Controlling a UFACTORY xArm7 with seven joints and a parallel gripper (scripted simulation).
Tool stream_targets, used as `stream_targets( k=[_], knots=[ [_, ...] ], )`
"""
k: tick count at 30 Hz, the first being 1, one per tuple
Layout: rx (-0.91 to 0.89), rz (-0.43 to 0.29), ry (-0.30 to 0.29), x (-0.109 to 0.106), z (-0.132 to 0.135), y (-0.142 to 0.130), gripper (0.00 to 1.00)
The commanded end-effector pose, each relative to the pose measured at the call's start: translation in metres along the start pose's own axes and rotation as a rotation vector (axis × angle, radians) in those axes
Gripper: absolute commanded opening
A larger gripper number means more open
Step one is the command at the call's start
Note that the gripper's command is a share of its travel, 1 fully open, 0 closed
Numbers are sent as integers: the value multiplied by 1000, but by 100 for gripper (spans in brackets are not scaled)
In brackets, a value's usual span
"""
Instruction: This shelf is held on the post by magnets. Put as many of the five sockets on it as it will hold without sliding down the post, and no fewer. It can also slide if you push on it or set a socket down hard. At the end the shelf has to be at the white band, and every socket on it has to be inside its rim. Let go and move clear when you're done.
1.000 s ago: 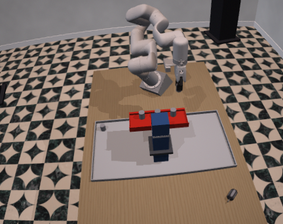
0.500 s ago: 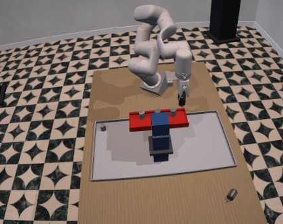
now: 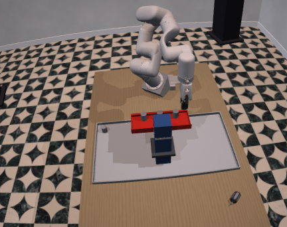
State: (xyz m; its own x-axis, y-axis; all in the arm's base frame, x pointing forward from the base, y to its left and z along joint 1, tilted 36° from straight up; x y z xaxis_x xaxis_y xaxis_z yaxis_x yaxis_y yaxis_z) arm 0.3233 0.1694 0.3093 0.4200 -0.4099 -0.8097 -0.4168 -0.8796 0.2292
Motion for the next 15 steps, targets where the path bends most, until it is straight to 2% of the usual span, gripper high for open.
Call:
stream_targets(
  k=[1, 15],
  knots=[
    [-1, -3, 3, 5, -1, -1, 0],
    [-1, -3, 3, 19, -1, -2, 0]
  ],
)
Point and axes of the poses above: the point where the finger pads meet when closed, its own x axis out along the fingers, its own z axis across the jaws, y = z × x, the point moved 1 cm from there along -x, back along the fingers, and after that the axes turned 13 degrees about x, right-handed, at the moved point
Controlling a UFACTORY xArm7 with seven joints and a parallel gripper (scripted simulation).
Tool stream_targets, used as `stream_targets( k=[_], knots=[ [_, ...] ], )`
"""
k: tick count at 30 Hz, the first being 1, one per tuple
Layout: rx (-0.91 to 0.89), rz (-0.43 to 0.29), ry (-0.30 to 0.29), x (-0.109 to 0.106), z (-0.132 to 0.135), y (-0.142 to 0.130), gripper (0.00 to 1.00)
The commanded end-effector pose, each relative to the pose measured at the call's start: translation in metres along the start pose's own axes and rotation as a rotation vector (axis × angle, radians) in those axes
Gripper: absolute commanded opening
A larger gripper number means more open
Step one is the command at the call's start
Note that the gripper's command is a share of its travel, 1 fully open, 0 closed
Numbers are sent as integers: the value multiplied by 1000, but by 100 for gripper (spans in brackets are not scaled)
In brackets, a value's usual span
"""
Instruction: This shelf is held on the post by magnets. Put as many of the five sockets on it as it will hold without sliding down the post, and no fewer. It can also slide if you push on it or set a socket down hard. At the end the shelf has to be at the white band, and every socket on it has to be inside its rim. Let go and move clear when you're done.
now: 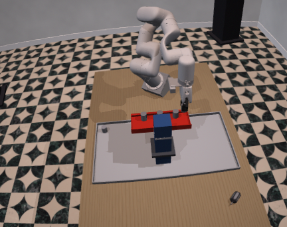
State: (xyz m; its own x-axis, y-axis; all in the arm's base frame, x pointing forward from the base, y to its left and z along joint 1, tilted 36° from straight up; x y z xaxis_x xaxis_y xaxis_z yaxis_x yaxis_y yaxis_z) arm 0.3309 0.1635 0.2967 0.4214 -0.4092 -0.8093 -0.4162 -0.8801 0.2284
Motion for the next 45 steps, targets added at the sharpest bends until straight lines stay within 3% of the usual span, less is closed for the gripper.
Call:
stream_targets(
  k=[1, 45],
  knots=[
    [0, -2, 2, 6, 0, -1, 0],
    [0, -2, 2, 22, -1, -2, 0]
  ],
)
Point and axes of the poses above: the point where the finger pads meet when closed, its own x axis out along the fingers, its own z axis across the jaws, y = z × x, the point moved 1 cm from there along -x, back along the fingers, and after that the axes turned 13 degrees about x, right-handed, at the moved point
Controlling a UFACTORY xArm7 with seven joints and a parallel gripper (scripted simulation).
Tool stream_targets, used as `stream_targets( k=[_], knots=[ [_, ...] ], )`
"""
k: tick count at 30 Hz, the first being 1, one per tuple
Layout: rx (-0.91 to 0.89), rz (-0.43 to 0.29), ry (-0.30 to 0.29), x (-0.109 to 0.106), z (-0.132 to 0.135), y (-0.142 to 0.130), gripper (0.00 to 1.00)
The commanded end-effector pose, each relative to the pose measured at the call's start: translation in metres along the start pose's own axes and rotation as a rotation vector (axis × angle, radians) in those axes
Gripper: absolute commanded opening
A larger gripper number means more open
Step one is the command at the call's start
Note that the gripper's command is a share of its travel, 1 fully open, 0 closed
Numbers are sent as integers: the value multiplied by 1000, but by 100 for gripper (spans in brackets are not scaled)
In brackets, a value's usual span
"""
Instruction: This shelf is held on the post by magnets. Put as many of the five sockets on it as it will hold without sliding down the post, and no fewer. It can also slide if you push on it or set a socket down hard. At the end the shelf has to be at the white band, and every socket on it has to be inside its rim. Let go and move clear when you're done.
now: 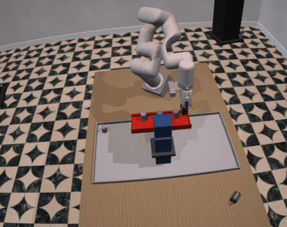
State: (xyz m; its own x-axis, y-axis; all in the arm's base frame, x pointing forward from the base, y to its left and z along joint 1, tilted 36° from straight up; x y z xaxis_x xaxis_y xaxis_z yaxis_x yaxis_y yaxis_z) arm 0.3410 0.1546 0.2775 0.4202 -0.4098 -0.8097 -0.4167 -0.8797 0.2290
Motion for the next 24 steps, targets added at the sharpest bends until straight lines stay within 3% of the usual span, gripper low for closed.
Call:
stream_targets(
  k=[1, 24],
  knots=[
    [-1, -3, 3, -1, -1, -1, 0],
    [-1, -3, 3, 4, -1, -1, 0]
  ],
)
Point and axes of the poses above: the point where the finger pads meet when closed, its own x axis out along the fingers, its own z axis across the jaws, y = z × x, the point moved 1 cm from there along -x, back along the fingers, and after that the axes turned 13 degrees about x, right-handed, at the moved point
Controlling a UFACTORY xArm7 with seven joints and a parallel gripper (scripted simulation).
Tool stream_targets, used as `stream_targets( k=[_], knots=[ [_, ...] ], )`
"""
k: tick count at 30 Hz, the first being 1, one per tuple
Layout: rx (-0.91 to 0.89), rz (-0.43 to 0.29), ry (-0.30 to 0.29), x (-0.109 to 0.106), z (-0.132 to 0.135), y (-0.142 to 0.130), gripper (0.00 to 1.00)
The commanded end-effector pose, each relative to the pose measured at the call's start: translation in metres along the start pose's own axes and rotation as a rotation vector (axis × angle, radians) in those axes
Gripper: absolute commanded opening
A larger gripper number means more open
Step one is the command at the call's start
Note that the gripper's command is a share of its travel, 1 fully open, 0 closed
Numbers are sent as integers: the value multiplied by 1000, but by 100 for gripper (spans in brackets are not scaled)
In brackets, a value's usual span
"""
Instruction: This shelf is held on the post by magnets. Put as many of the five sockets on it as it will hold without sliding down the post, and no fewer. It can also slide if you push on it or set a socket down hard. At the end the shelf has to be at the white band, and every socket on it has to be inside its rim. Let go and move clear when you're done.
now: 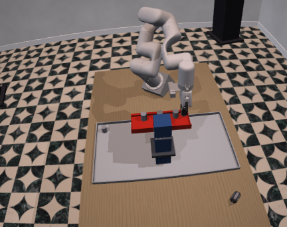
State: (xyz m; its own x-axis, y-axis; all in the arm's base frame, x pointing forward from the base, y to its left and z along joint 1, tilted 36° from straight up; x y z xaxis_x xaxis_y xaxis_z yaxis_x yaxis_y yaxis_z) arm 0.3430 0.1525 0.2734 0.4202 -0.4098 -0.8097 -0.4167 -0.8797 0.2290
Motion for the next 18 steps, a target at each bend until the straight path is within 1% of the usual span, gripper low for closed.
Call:
stream_targets(
  k=[1, 18],
  knots=[
    [-1, -3, 3, -1, -1, -1, 0],
    [-1, -3, 3, 2, -1, -1, 0]
  ],
)
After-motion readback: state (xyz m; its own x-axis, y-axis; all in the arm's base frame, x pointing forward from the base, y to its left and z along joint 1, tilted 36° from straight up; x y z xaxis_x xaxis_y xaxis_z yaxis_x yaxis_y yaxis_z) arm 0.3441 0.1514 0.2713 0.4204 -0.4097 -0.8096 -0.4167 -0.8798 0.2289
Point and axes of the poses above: the point where the finger pads meet when closed, its own x axis out along the fingers, its own z axis across the jaws, y = z × x, the point moved 1 cm from there along -x, back along the fingers, and after that the axes turned 13 degrees about x, right-handed, at the moved point
